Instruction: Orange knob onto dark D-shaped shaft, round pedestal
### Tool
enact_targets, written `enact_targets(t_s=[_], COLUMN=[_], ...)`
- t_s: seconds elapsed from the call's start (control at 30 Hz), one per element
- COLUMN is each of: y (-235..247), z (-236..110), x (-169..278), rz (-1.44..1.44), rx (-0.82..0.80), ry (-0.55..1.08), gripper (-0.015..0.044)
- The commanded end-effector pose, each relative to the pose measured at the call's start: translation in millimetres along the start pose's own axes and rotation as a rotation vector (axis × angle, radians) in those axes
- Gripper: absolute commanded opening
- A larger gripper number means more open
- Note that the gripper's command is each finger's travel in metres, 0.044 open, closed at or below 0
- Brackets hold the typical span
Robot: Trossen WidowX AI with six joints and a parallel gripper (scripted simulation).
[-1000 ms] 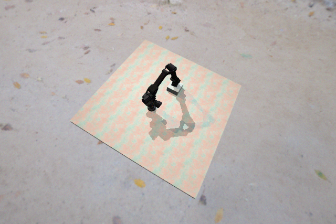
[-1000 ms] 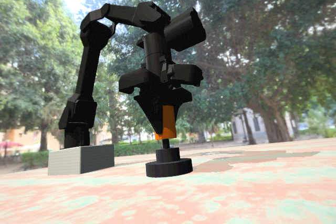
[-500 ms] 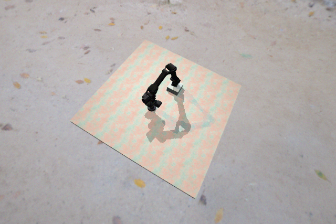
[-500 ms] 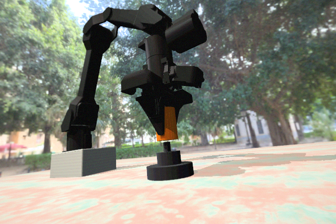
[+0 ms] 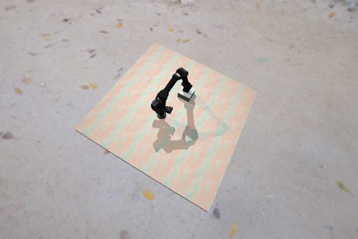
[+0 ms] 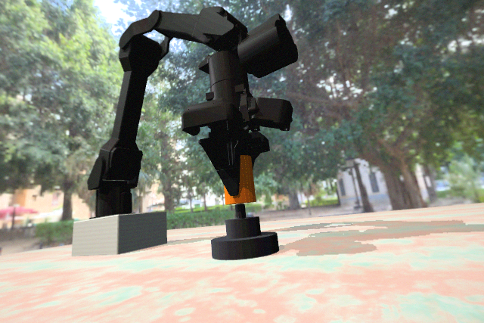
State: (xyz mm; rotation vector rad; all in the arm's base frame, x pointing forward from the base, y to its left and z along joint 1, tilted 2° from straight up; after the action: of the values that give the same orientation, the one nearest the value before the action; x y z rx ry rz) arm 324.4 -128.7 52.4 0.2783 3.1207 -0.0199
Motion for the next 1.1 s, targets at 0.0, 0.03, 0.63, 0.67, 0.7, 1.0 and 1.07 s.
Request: enact_targets(t_s=[0.0,0.03,0.63,0.67,0.7,1.0,1.07], y=[-0.4,-0.3,0.1,0.1,0.1,-0.3,-0.3], z=[1.2,1.3,2.6,2.6,2.6,-3.2,-3.3], x=[-0.8,-0.6,1.5,1.5,1.5,0.8,0.6], rz=[-0.008,-0.008,-0.008,-0.008,-0.008,-0.017,-0.062], rx=[0.003,0.003,0.003,0.003,0.003,0.003,0.003], ry=[-0.001,-0.001,0.000,0.000,0.000,0.000,0.000], gripper=[0.0000,0.0000,0.0000,0.0000,0.0000,0.0000,0.0000])
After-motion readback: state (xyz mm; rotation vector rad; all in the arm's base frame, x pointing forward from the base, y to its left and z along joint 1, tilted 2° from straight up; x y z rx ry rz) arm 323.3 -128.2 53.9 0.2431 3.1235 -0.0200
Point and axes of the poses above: the point midway between the two fingers, 35 mm back from their tips, its own z axis out along the fingers, its own y axis across the jaws, x = y × z, the point moved 1 cm from there along -z, back along the fingers, and after that the axes turned 8 degrees about z, right-handed, at the moved point
